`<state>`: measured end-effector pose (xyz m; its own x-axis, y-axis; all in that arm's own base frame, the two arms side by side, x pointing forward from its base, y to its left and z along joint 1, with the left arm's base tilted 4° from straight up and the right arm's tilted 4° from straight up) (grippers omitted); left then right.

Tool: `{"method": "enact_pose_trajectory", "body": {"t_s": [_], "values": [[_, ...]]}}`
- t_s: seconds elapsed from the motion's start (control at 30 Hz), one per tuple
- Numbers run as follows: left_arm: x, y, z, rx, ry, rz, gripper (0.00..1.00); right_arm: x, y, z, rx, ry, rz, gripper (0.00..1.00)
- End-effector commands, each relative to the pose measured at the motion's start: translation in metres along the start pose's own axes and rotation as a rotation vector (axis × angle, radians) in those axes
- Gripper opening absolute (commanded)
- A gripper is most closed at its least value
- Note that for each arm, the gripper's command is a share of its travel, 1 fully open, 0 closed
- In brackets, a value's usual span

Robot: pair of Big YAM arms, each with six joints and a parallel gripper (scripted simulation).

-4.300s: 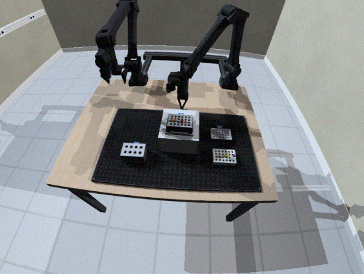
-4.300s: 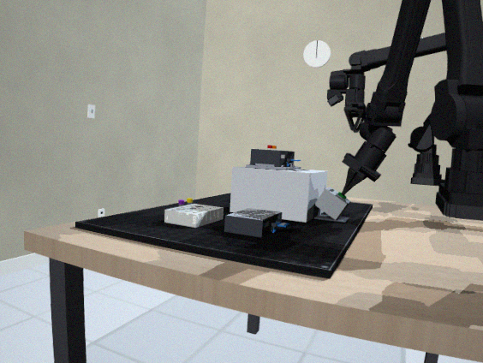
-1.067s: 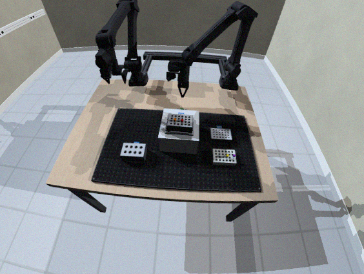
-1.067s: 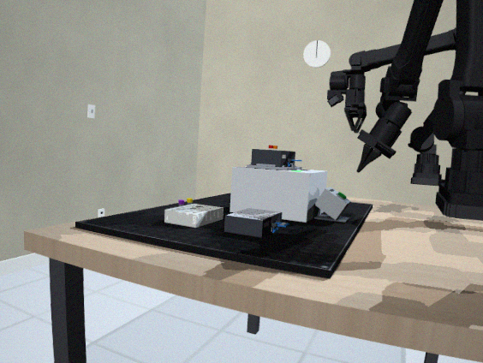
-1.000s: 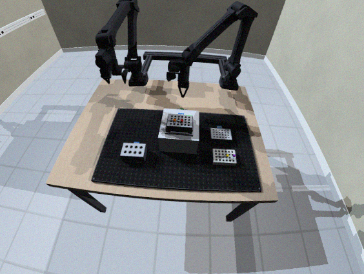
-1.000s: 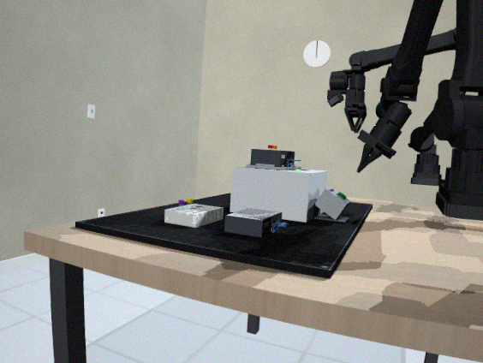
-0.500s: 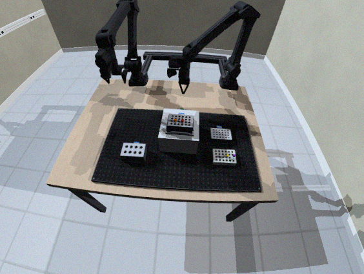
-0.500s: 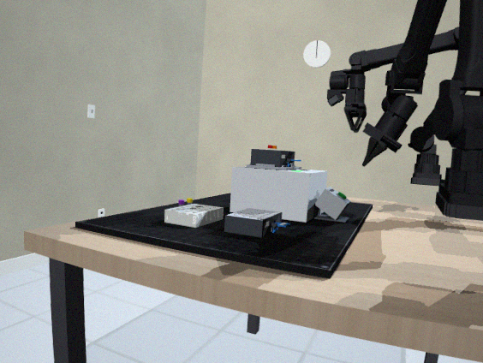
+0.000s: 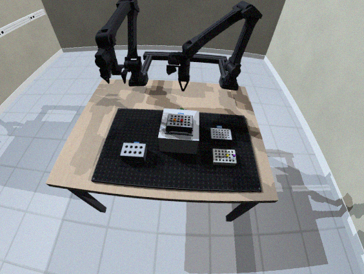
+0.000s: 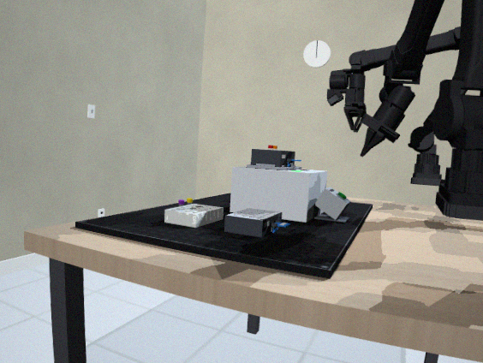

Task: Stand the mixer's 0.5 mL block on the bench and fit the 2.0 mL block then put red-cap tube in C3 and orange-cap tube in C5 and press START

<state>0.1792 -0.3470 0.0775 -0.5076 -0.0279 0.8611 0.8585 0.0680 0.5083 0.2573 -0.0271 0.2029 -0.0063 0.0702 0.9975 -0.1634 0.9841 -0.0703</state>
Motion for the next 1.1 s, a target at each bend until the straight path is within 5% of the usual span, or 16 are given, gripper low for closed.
{"method": "enact_pose_trajectory", "body": {"t_s": [0.0,1.07], "values": [[0.019,0.007,-0.021,0.005,-0.044,-0.004,0.00,0.010,0.000,-0.008,0.014,-0.039,0.007,1.00],[0.060,0.040,-0.019,0.030,-0.040,-0.016,0.00,0.025,-0.004,-0.020,0.010,-0.077,0.017,1.00]]}}
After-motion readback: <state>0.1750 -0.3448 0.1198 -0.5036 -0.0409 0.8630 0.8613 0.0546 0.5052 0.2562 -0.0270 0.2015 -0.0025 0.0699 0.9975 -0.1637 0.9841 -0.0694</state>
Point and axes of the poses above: on each arm, the point where the finger pads meet when closed, its own x axis back along the fingers, its own y axis across the jaws, z = x × y, the point moved 4 cm from there along x, back along the fingers, and after that the axes turned 9 degrees about x, right-handed, at the moved point
